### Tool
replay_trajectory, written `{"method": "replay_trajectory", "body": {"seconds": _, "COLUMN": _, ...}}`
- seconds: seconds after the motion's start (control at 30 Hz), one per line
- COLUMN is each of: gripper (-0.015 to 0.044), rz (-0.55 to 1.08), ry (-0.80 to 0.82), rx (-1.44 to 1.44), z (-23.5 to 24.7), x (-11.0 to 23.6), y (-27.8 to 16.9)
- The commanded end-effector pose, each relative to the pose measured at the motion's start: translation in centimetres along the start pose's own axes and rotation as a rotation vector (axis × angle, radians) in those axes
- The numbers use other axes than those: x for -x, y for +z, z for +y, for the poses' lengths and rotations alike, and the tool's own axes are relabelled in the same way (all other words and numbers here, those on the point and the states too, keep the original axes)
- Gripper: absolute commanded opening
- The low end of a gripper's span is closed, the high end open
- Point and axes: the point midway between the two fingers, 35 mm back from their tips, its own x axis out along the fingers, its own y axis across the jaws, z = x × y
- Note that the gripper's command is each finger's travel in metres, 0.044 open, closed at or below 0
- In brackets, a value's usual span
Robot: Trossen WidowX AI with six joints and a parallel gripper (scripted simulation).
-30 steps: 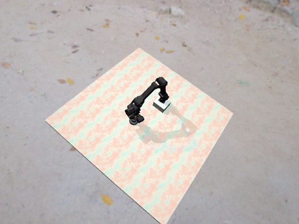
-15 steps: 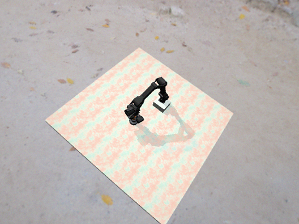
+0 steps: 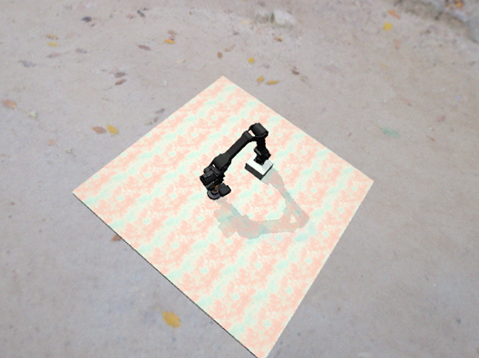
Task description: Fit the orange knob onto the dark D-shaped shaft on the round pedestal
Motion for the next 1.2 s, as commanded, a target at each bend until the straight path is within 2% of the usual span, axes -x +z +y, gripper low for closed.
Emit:
{"method": "replay_trajectory", "body": {"seconds": 0.0, "gripper": 0.0000, "rz": 0.000, "ry": -0.003, "rx": -0.005, "z": -0.02, "x": 0.19, "y": 0.04}}
{"method": "replay_trajectory", "body": {"seconds": 0.2, "gripper": 0.0000, "rz": 0.000, "ry": -0.003, "rx": -0.030, "z": -0.01, "x": 0.49, "y": 0.19}}
{"method": "replay_trajectory", "body": {"seconds": 0.4, "gripper": 0.0000, "rz": 0.000, "ry": -0.003, "rx": -0.214, "z": -0.02, "x": 0.30, "y": 0.20}}
{"method": "replay_trajectory", "body": {"seconds": 1.17, "gripper": 0.0000, "rz": 0.000, "ry": -0.003, "rx": -0.214, "z": -0.03, "x": 0.01, "y": 0.16}}
